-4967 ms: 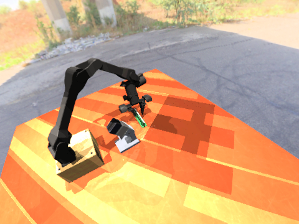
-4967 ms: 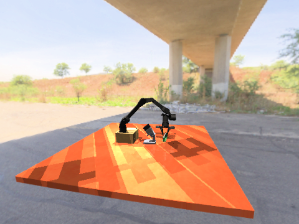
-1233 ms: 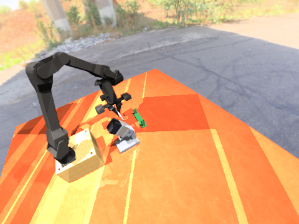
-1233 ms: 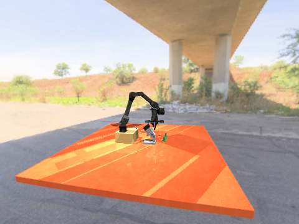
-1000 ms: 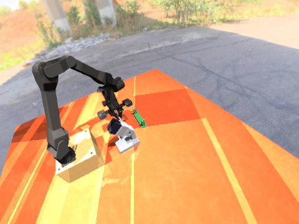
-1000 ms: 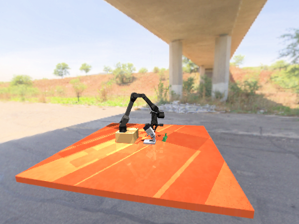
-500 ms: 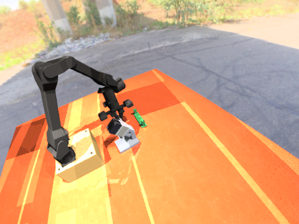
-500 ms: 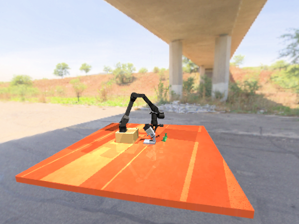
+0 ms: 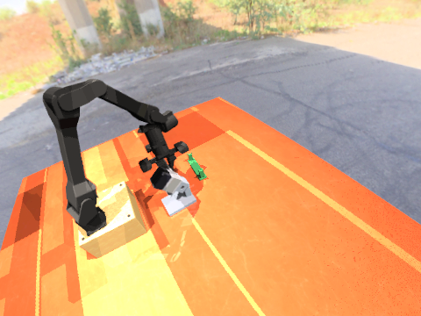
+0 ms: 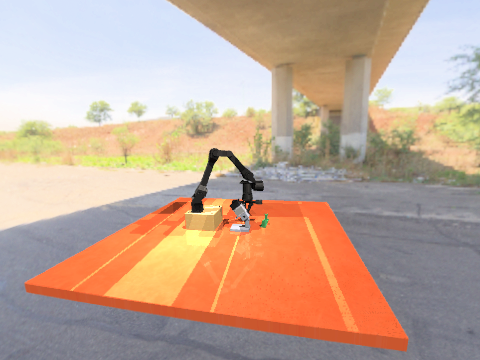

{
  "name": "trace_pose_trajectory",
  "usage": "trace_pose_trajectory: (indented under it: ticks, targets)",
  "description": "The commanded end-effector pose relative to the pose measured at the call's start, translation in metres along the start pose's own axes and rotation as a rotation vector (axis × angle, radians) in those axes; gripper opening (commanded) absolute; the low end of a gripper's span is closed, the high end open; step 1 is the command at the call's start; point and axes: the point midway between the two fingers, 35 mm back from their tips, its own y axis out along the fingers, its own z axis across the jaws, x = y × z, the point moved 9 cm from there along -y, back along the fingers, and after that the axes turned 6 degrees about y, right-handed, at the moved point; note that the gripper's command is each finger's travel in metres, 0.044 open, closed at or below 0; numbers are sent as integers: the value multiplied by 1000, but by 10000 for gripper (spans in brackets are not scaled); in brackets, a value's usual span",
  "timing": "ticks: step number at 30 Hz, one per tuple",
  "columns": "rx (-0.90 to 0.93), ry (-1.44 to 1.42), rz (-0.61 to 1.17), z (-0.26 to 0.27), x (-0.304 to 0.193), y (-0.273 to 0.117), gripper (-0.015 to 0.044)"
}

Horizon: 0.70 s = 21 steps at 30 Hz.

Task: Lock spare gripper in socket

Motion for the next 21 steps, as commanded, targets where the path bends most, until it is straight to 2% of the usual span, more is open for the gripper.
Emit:
trace_pose_trajectory:
  ticks: [1, 21]
  targets:
    - [0, -5, 4, 1, -3, 1, 0]
    - [-3, -5, 3, -1, -14, 4, 0]
